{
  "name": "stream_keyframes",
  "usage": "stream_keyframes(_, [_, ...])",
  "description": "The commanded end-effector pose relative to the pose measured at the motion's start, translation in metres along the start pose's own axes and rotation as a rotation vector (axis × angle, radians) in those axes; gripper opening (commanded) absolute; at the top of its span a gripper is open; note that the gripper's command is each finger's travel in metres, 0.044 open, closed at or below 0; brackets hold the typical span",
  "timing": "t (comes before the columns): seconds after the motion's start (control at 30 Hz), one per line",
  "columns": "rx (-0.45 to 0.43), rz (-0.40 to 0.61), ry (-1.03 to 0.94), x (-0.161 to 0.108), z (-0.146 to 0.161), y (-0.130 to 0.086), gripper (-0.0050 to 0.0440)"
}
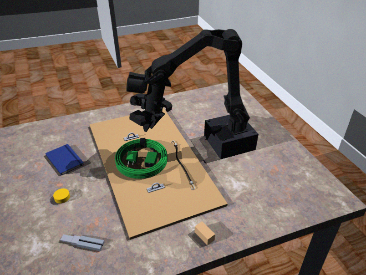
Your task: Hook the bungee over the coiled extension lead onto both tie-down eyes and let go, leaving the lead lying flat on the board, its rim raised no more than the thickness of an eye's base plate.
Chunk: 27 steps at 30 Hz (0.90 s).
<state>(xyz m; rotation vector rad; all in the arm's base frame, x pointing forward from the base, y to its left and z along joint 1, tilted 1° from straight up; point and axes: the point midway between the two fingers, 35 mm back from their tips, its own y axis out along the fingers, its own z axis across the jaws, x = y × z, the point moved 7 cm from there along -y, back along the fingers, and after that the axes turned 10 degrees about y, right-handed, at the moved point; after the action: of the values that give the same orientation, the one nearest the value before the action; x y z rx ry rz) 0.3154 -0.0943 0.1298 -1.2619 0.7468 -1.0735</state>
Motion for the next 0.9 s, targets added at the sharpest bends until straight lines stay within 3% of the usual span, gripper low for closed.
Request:
stream_keyframes(0.0, [-0.004, 0.008, 0.034, -0.011, 0.007, 0.000, 0.0150])
stream_keyframes(0.87, [-0.081, 0.075, 0.258, -0.102, 0.038, 0.008, 0.0150])
